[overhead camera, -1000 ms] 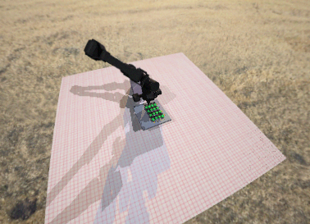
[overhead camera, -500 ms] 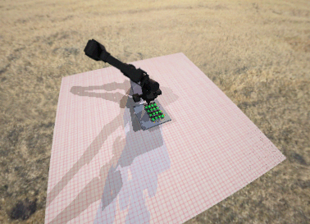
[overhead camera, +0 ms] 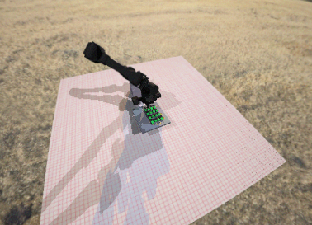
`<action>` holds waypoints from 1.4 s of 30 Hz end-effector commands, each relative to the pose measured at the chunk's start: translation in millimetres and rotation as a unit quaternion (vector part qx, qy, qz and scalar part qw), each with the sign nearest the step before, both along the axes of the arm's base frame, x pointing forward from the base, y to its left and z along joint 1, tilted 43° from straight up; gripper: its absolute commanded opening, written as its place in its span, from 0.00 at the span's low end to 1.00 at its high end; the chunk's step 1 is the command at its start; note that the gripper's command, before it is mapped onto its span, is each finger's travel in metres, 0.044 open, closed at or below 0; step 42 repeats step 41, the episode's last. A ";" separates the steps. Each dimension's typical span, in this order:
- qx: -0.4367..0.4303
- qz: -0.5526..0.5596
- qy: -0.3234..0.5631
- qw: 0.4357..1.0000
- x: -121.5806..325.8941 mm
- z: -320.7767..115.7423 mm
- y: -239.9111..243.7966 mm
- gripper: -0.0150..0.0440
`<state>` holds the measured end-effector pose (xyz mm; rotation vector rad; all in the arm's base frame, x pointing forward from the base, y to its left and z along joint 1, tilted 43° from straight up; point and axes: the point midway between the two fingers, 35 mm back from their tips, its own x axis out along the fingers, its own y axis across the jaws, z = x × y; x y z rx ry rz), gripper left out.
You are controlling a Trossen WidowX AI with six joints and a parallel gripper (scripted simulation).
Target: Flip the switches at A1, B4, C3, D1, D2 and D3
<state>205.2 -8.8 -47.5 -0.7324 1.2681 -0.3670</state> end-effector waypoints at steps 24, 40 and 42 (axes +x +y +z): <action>-0.004 -0.007 0.011 1.000 -8.8 47.1 45.0 0.25; -0.003 -0.007 0.009 1.000 47.8 51.1 72.6 0.25; -0.003 -0.007 0.009 1.000 47.8 51.1 72.6 0.25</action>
